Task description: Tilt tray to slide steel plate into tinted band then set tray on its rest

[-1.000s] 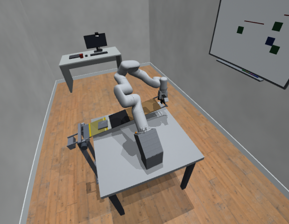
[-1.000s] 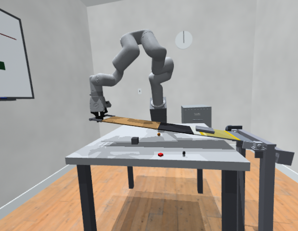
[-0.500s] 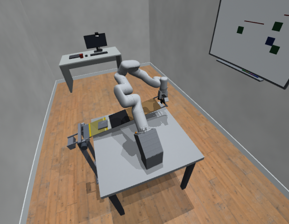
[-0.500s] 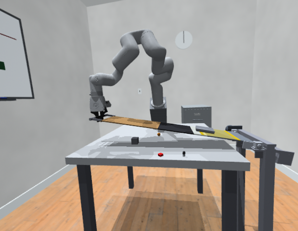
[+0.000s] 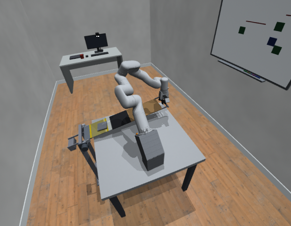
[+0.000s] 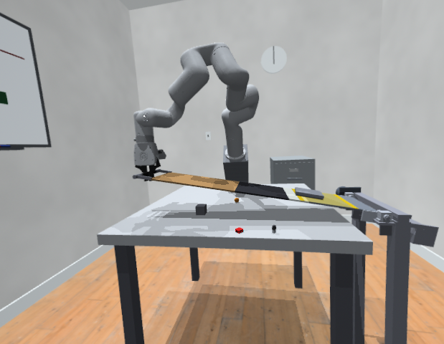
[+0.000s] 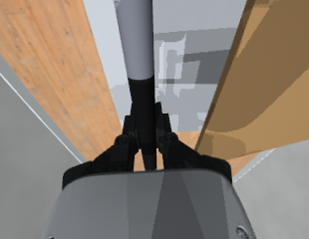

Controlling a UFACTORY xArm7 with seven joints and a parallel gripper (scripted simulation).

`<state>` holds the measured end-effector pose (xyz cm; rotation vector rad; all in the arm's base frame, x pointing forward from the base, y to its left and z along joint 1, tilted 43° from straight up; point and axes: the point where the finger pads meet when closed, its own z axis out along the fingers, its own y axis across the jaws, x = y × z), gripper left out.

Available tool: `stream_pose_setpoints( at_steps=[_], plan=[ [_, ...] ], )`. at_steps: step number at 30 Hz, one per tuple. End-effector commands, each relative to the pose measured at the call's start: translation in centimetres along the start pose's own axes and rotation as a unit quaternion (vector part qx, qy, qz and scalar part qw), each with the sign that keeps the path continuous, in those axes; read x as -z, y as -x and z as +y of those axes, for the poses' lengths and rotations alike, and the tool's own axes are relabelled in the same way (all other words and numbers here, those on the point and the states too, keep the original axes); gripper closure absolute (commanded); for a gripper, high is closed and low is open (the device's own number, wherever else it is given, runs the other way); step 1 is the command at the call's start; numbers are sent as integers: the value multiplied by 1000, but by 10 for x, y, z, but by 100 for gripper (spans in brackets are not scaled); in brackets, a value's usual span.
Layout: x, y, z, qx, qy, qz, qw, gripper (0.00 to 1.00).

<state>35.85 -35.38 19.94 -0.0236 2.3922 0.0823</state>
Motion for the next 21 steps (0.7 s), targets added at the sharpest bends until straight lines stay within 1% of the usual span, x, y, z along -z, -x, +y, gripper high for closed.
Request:
stream_pose_setpoints(
  at_steps=[1,14,15,21],
  plan=[
    [-18,0,-5,0,3,-1,1000,100],
    [-19,0,-5,0,3,-1,1000,100],
    [-13,0,-4,0,3,-1,1000,100],
    [-14,0,-5,0,3,-1,1000,100]
  ],
)
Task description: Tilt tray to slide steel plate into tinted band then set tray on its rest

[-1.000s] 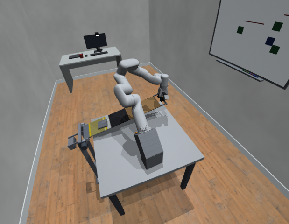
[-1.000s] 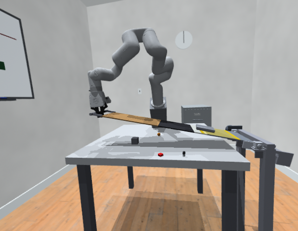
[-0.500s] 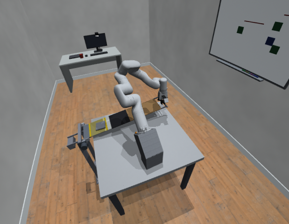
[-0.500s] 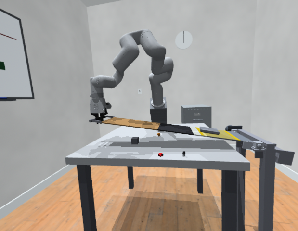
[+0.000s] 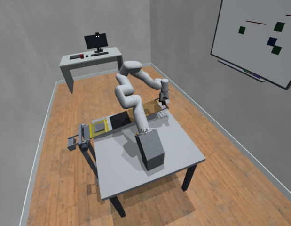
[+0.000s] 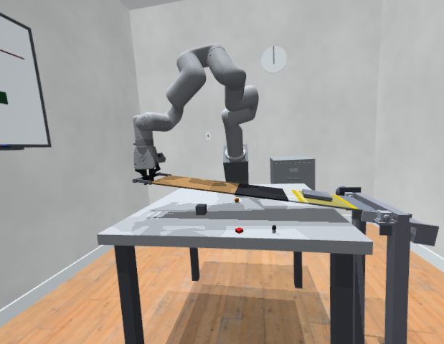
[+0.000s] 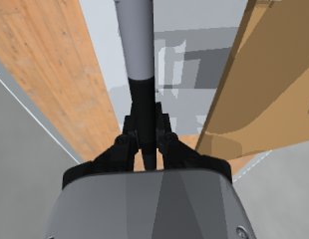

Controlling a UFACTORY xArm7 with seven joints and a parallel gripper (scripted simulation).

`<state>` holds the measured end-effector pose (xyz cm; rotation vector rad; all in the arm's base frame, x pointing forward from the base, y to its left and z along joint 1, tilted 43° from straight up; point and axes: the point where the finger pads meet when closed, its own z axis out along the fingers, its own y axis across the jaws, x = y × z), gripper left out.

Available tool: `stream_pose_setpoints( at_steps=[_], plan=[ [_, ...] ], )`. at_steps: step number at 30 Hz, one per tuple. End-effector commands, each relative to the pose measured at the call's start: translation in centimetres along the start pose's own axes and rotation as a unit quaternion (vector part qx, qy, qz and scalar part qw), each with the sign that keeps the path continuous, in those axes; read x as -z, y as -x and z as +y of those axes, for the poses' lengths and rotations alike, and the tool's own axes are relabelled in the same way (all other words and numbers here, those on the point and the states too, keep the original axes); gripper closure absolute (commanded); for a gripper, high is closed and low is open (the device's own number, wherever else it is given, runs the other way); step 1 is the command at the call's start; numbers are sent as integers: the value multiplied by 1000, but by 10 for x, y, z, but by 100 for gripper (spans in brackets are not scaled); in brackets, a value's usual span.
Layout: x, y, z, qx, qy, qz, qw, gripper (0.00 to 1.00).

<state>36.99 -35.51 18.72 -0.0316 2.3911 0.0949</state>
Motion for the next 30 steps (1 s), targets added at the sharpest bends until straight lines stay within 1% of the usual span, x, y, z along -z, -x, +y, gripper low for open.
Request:
stream_pose_setpoints(
  at_steps=[1,11,25,27,28,30],
  plan=[
    [3,0,-2,-1,-3,0,1000,100],
    [3,0,-2,-1,-3,0,1000,100],
    [-41,0,-8,-1,-3,0,1000,100],
    [-41,0,-8,-1,-3,0,1000,100],
    [-50,0,-9,-1,-3,0,1000,100],
    [-57,0,-9,-1,-3,0,1000,100]
  ],
)
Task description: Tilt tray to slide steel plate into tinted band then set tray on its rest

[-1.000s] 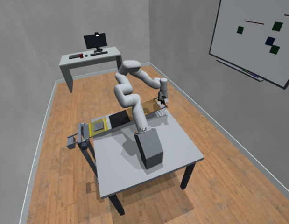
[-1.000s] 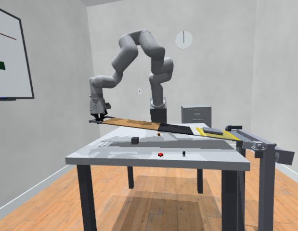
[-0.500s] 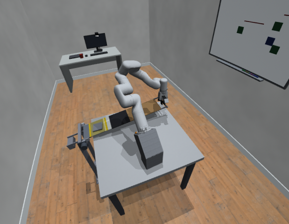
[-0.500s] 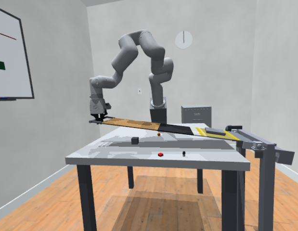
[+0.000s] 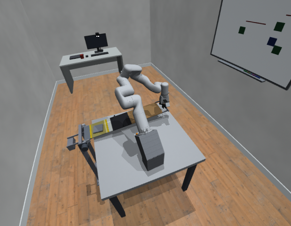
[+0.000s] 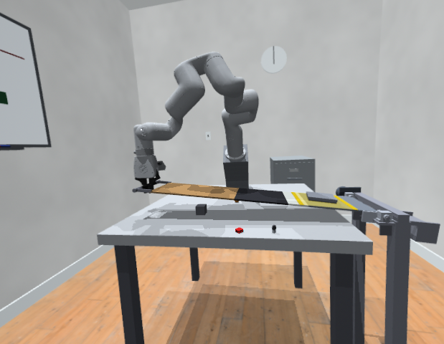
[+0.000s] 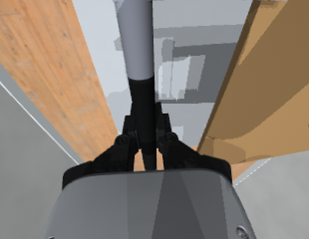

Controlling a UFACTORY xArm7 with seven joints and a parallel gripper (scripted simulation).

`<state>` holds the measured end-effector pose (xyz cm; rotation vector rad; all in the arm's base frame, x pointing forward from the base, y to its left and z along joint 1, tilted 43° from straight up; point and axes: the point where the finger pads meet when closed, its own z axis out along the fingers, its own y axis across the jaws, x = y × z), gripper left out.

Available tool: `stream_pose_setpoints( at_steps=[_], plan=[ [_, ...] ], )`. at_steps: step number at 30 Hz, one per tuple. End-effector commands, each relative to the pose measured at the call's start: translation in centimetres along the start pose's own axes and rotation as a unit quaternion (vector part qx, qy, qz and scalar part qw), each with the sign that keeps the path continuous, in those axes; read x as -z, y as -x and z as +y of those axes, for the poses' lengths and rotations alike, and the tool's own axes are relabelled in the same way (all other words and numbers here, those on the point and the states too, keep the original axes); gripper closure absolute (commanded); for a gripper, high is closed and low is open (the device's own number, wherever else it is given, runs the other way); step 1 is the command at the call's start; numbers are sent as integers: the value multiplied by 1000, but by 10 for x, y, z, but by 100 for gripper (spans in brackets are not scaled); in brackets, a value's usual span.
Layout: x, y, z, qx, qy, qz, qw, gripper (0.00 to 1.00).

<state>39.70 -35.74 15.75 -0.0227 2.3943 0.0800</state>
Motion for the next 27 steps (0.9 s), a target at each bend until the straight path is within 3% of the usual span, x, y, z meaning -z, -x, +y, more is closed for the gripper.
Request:
stream_pose_setpoints(
  at_steps=[1,21,27],
  plan=[
    [-20,0,-4,0,4,-2,1000,100],
    [-79,0,-6,0,4,-2,1000,100],
    [-84,0,-6,0,4,-2,1000,100]
  ],
)
